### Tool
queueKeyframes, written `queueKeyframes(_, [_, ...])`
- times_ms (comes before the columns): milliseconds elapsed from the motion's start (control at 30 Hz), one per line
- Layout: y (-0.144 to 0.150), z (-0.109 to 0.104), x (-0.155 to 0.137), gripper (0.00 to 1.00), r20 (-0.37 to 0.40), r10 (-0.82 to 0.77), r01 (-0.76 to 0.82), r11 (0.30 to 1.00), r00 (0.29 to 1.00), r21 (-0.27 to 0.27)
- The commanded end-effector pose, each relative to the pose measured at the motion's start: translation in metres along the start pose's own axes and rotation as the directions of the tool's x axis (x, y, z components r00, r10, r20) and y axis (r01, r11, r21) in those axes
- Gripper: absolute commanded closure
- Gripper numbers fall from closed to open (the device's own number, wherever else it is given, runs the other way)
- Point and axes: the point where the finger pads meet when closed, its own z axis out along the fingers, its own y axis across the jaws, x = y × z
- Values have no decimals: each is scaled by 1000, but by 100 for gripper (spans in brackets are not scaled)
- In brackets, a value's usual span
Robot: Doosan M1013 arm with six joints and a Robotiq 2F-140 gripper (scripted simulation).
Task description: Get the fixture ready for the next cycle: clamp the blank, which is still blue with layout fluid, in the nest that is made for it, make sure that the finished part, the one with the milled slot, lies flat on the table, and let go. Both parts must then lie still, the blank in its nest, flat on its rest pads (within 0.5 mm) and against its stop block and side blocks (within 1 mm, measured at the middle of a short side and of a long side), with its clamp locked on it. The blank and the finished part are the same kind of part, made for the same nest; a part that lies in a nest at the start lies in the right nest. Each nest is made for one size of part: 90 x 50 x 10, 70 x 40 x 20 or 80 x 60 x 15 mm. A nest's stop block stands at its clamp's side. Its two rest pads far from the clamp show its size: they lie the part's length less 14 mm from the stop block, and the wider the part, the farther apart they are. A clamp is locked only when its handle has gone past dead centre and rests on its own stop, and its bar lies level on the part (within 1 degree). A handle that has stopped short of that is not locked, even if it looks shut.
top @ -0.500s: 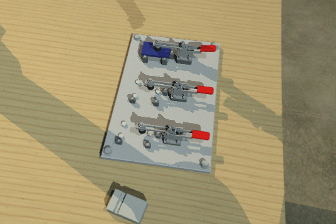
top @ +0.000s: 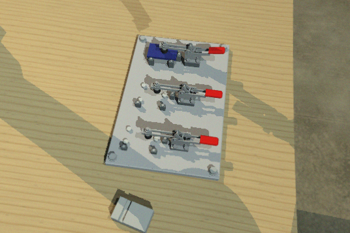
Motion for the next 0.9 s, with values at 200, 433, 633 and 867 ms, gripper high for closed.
queueKeyframes(200, [12,1,-7,0,-51,144,-145,989,988,-14])
queueKeyframes(433, [30,3,-17,0,-130,348,-352,936,929,-12])
queueKeyframes(633, [40,3,-24,0,-174,455,-462,887,873,1])
queueKeyframes(867, [49,4,-30,0,-214,550,-559,829,807,23])
